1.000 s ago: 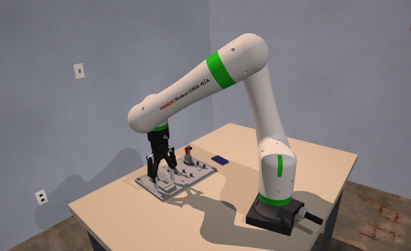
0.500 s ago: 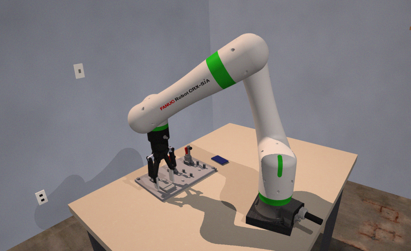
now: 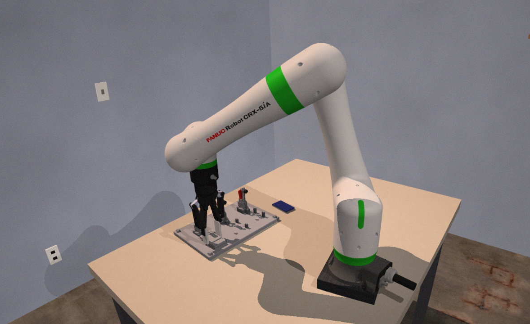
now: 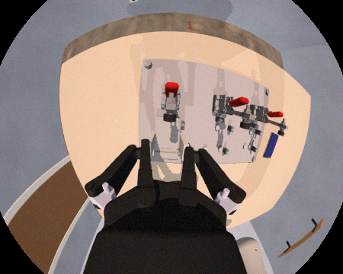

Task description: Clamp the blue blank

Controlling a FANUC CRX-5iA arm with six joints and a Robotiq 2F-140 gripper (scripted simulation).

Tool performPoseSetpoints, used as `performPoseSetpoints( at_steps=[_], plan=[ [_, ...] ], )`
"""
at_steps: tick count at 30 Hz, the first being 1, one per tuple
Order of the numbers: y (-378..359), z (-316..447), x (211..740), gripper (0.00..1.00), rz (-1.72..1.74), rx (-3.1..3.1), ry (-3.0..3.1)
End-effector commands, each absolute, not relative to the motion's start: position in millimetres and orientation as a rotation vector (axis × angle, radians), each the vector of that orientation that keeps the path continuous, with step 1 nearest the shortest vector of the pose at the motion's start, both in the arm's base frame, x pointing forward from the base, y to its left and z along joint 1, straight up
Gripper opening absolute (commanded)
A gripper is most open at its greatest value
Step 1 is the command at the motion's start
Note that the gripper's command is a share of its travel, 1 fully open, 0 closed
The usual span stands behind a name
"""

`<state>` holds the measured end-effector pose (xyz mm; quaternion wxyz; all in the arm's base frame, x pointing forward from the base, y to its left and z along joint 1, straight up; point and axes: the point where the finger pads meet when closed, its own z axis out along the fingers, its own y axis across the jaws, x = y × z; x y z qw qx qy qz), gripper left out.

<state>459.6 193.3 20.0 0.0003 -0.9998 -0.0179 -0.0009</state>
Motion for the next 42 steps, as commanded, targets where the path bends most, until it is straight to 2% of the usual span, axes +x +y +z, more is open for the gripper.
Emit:
performPoseSetpoints(
  at_steps=[1,42],
  plan=[
    [193.3,20.0,459.7,0.00,-0.003,-3.140,-0.056],
    [193.3,32.5,459.7,0.00,-0.003,-3.140,-0.056]
  ],
)
